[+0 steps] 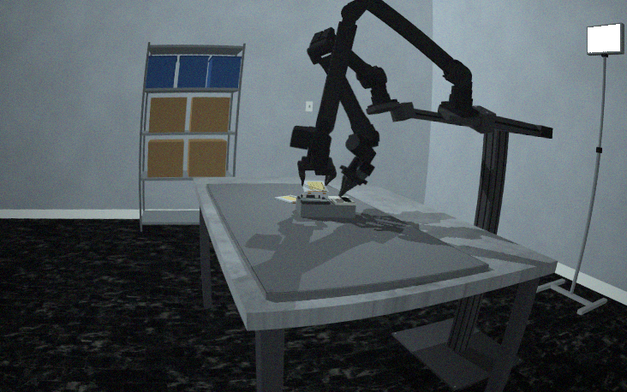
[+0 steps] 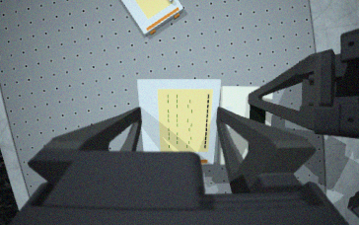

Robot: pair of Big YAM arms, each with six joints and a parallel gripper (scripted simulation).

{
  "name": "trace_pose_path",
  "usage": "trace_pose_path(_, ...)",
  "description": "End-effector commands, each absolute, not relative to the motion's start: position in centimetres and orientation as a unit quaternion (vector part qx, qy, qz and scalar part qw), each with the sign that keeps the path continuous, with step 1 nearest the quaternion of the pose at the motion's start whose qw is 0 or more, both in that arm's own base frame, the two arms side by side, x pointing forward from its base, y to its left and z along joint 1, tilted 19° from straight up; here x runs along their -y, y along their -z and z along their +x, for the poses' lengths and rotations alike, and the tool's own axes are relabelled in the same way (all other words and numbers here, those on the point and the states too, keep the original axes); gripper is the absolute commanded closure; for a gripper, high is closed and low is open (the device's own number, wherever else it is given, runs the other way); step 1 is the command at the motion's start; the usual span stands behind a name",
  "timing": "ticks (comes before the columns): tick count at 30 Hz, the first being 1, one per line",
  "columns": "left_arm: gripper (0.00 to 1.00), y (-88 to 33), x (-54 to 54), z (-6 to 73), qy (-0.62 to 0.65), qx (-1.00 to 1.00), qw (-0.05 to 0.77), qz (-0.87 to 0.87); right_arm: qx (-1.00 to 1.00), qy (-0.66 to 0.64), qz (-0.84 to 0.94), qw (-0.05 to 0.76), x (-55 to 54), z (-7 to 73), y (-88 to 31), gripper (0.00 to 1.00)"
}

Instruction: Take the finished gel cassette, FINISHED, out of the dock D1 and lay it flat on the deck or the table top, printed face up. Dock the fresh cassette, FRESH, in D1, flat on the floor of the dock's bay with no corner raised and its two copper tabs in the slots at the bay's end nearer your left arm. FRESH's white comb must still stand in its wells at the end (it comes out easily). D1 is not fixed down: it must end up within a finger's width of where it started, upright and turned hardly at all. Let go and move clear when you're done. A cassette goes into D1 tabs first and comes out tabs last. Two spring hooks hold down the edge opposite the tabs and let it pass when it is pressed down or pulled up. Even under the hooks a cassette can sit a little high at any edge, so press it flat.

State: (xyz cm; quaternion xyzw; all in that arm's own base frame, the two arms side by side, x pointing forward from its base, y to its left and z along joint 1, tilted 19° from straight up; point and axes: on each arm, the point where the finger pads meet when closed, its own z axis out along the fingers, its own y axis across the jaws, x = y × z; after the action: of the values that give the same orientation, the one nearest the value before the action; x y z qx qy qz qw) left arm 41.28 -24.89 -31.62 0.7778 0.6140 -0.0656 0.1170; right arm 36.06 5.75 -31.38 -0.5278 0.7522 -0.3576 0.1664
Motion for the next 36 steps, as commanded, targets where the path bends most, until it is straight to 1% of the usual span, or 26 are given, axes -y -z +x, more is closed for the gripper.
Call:
trace_pose_path(1, 1.00, 30.6, 25.9, 42.0, 0.061, -0.609, 0.129, 0.780, -0.758, 0.337, -0.547, 0.114, -3.5, 32.7, 35.8, 1.00)
trace_pose_path(12, 1.00, 31.2, 25.4, 41.9, 0.061, -0.609, 0.129, 0.780, -0.758, 0.337, -0.547, 0.114, -3.5, 32.7, 35.8, 1.00)
trace_pose_path(16, 1.00, 31.2, 25.4, 41.9, 0.061, -0.609, 0.129, 0.780, -0.752, 0.357, -0.528, 0.167, -3.7, 33.0, 35.4, 1.00)
trace_pose_path(36, 1.00, 31.2, 25.4, 41.9, 0.061, -0.609, 0.129, 0.780, -0.752, 0.357, -0.528, 0.167, -4.6, 34.3, 33.6, 1.00)
